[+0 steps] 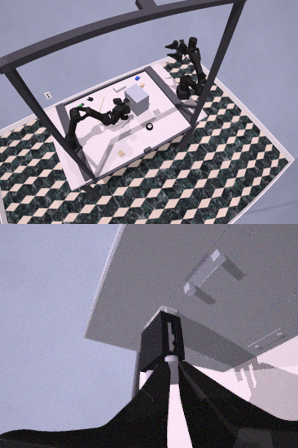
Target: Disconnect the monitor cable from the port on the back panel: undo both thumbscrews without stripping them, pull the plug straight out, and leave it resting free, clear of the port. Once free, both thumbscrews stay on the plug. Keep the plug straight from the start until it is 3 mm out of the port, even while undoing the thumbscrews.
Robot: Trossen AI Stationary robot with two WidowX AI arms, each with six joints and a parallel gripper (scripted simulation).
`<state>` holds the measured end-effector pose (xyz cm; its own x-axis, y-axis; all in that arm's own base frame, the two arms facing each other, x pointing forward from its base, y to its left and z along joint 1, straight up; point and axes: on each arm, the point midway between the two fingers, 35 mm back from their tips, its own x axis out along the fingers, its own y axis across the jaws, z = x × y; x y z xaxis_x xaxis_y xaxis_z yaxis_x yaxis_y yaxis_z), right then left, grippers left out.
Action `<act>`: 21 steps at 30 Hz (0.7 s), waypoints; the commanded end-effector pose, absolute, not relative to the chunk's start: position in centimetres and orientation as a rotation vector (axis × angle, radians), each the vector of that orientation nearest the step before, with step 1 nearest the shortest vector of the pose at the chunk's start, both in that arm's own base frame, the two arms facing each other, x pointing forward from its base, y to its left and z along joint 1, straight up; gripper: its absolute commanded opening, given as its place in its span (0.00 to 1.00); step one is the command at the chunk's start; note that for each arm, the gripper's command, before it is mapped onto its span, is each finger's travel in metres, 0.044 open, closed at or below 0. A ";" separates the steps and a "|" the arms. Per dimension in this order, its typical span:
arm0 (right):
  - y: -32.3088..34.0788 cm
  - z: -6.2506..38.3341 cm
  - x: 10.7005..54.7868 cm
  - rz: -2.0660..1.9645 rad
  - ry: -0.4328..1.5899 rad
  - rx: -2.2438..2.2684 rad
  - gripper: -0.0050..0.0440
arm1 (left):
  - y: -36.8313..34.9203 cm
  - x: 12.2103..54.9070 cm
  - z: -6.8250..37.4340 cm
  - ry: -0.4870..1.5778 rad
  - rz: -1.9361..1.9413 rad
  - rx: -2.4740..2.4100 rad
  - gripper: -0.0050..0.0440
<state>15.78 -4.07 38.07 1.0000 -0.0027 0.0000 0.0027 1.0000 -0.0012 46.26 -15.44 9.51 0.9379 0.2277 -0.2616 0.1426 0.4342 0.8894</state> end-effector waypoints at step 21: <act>-3.9 38.3 15.8 0.000 -0.001 -0.005 1.00 | -15.2 46.5 11.0 0.409 -0.014 0.908 0.10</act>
<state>15.78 -4.07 38.07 1.0000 -0.0027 0.0000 0.0027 1.0000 -0.0012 46.34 -15.21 9.87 0.9184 0.1678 -0.3583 0.1956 0.5948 0.7797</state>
